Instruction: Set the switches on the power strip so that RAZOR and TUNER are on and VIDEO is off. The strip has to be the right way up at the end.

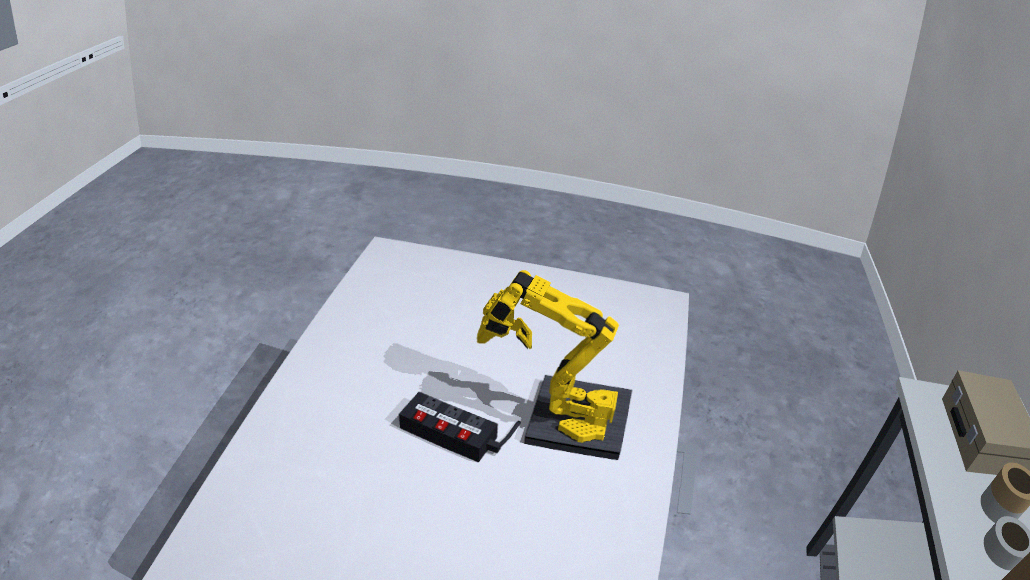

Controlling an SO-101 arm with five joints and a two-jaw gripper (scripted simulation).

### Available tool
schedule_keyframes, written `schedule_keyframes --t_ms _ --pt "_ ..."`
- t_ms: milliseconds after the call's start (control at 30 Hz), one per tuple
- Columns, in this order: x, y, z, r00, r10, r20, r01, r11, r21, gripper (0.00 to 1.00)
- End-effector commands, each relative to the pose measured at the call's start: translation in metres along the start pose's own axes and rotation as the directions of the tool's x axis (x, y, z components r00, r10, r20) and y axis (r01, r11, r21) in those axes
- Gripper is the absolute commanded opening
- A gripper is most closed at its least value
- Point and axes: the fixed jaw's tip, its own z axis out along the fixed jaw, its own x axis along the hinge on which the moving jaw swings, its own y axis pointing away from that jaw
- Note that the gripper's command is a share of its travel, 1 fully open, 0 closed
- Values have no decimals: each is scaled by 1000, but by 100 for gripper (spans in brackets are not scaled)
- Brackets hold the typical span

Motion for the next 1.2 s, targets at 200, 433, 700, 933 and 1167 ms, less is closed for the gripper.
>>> schedule_keyframes --t_ms 200,433,700,933,1167 --pt "4 -17 -3 947 -319 22 317 946 59 0" --pt "5 -29 -5 848 -530 14 526 845 100 0" --pt "5 -38 -6 749 -662 0 657 743 127 0" --pt "4 -46 -8 640 -768 -20 762 631 149 0" --pt "4 -50 -9 574 -818 -33 811 563 159 0"
